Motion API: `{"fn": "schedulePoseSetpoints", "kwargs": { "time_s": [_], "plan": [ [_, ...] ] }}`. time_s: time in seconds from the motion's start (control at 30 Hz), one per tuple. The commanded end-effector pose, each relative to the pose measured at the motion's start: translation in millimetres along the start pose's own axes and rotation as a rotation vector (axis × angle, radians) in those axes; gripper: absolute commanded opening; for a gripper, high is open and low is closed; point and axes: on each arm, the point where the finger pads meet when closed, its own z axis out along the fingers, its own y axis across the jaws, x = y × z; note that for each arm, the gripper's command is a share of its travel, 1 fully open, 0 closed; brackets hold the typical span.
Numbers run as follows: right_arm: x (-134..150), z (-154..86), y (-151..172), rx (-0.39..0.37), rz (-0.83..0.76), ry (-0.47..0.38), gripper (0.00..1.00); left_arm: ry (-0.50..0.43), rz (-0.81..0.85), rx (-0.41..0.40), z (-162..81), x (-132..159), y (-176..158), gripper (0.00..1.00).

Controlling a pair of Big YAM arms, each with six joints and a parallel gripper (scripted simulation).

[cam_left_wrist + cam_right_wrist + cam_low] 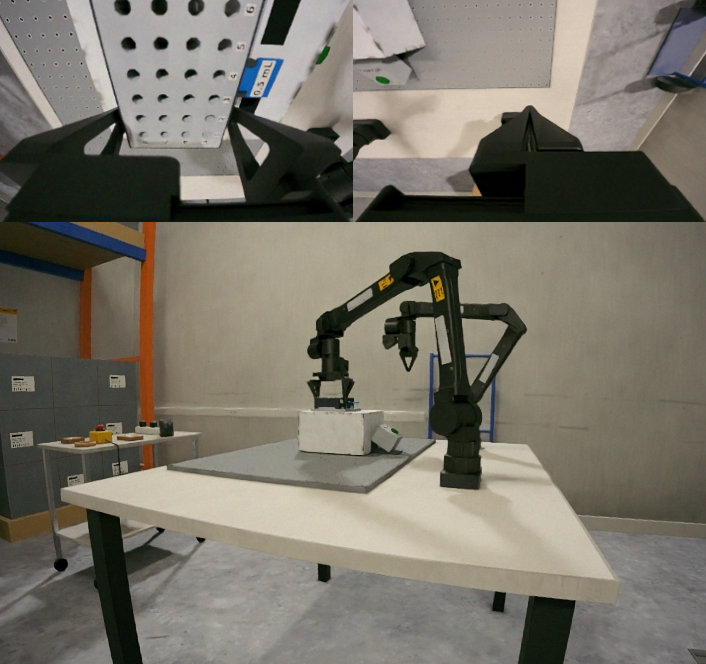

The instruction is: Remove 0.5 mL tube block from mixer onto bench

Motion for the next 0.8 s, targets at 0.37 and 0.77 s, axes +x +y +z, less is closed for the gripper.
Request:
{"fn": "schedulePoseSetpoints", "kwargs": {
  "time_s": [0.37,0.77],
  "plan": [
    [-9,-9,0,0.002,0.008,-0.023,0.0,-0.047,0.015,-0.077,-36,-12,13,1.0],
    [-8,-8,0,0.002,0.008,-0.02,0.0,-0.033,0.016,-0.055,-22,-15,18,1.0]
  ]
}}
